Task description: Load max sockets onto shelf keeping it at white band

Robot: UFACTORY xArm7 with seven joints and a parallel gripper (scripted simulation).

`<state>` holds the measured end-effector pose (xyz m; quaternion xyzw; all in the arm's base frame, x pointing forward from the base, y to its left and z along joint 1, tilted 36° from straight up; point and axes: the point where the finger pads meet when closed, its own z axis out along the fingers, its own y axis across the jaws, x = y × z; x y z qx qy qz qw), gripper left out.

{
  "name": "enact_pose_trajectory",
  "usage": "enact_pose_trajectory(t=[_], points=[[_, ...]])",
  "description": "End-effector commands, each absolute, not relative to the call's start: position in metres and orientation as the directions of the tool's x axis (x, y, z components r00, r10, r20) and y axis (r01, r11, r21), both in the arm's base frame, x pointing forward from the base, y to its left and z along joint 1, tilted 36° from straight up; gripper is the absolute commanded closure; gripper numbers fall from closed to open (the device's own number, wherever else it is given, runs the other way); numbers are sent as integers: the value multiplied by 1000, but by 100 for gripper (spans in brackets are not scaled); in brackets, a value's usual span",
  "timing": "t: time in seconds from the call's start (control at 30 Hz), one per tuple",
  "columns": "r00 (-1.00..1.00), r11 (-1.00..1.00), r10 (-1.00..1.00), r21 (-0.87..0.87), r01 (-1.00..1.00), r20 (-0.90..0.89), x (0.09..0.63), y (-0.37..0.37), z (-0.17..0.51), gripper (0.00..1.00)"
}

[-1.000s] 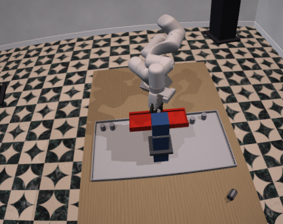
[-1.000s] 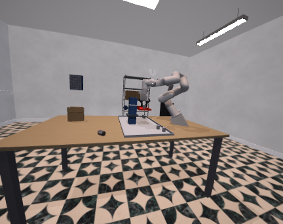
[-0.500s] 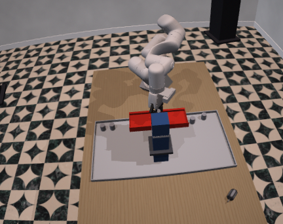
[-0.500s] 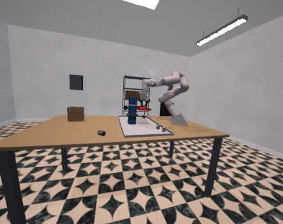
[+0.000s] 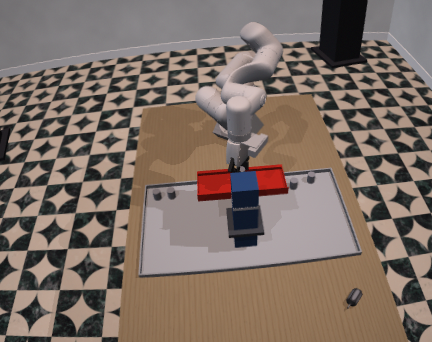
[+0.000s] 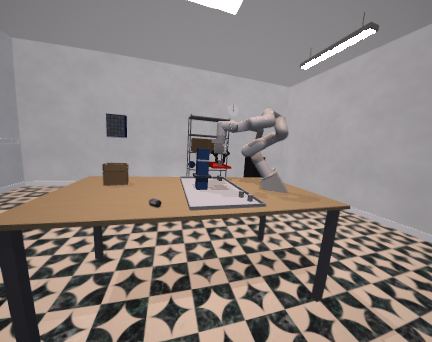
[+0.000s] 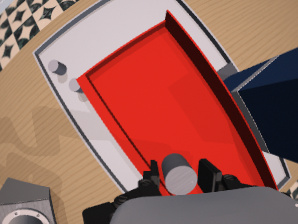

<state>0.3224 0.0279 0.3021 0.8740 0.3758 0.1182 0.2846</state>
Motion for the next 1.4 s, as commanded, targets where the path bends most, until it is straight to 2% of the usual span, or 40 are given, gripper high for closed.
enact_pose_trajectory(t=[0.0, 1.37], points=[[688, -554, 726, 588, 589, -6, 322, 30, 305, 48], [688, -554, 726, 588, 589, -6, 289, 61, 368, 48]])
